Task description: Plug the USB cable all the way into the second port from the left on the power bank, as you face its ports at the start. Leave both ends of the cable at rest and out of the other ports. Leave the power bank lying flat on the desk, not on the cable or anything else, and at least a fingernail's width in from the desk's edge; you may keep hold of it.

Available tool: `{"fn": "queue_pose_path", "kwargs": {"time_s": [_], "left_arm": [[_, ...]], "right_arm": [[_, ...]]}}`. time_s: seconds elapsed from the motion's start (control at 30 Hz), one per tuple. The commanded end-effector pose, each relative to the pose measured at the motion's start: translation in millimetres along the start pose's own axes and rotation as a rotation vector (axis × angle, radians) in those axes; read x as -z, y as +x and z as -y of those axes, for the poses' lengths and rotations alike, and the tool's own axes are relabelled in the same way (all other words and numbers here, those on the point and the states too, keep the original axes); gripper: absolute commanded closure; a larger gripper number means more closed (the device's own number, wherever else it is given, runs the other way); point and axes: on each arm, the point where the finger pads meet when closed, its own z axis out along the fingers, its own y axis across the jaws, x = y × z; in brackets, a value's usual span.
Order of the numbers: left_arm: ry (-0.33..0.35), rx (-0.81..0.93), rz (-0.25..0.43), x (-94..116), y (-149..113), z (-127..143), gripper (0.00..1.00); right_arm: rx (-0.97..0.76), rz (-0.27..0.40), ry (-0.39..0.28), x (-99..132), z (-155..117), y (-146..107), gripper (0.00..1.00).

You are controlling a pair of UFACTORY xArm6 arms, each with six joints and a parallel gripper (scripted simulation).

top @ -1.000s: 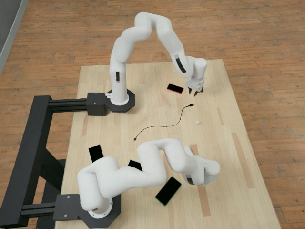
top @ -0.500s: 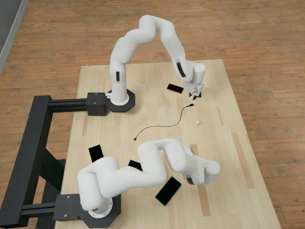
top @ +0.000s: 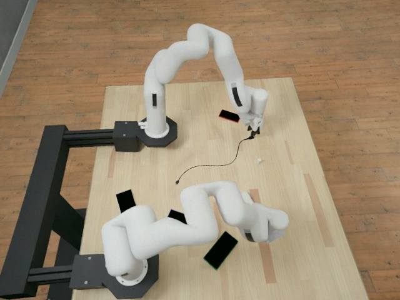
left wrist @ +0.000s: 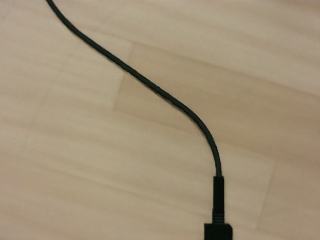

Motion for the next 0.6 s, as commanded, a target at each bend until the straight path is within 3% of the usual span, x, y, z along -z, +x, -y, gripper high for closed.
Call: {"fn": "queue_pose_path", "kwargs": {"time_s": [0.0, 0.57], "left_arm": [[0.015, -0.064, 0.006, -1.8, -3.4, 1.9, 0.65], [0.002, -0.024, 0.003, 0.8, -1.5, 0.5, 0.65]], "right_arm": [[0.002, -0.001, 0.005, 2.1, 2.1, -0.5, 1.00], [0.002, -0.001, 0.005, 2.1, 2.1, -0.5, 1.00]]}}
